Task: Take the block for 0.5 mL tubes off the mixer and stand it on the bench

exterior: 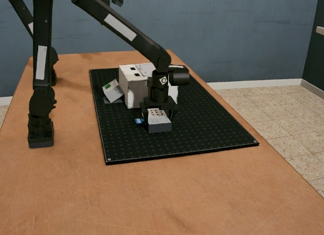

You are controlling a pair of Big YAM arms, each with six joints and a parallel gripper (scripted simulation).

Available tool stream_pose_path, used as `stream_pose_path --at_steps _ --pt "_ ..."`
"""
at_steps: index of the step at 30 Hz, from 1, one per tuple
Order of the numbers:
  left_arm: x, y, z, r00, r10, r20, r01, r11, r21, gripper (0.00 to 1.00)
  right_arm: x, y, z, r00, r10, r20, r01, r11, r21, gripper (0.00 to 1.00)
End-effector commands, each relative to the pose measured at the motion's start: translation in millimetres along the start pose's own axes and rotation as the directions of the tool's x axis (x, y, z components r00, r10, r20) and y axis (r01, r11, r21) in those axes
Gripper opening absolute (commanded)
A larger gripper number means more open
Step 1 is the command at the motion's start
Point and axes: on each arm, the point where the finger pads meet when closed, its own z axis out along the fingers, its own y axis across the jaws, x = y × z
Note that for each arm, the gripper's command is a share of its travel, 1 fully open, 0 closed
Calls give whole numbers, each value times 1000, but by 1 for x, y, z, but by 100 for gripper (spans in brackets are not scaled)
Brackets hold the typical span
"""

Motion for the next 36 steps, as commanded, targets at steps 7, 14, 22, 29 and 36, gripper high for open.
stream_pose_path --at_steps 7,14,22,29,36 --pt "-8 1 -17 1000 6 30 -6 1000 -6 0 -2 -34 -28 1000 -22 -2 23 995 97 0" --pt "-10 2 -21 999 6 41 -6 1000 -8 0 -2 -33 -28 1000 -22 -2 22 995 95 0" --pt "-12 2 -24 999 6 49 -5 1000 -9 0 -2 -31 -26 1000 -22 -2 22 996 91 0" --pt "-13 2 -26 999 6 54 -5 1000 -10 0 -3 -30 -25 1000 -22 -2 22 996 88 0" --pt "-15 2 -28 998 5 60 -5 1000 -11 0 -3 -29 -24 1000 -21 -2 21 996 86 0"
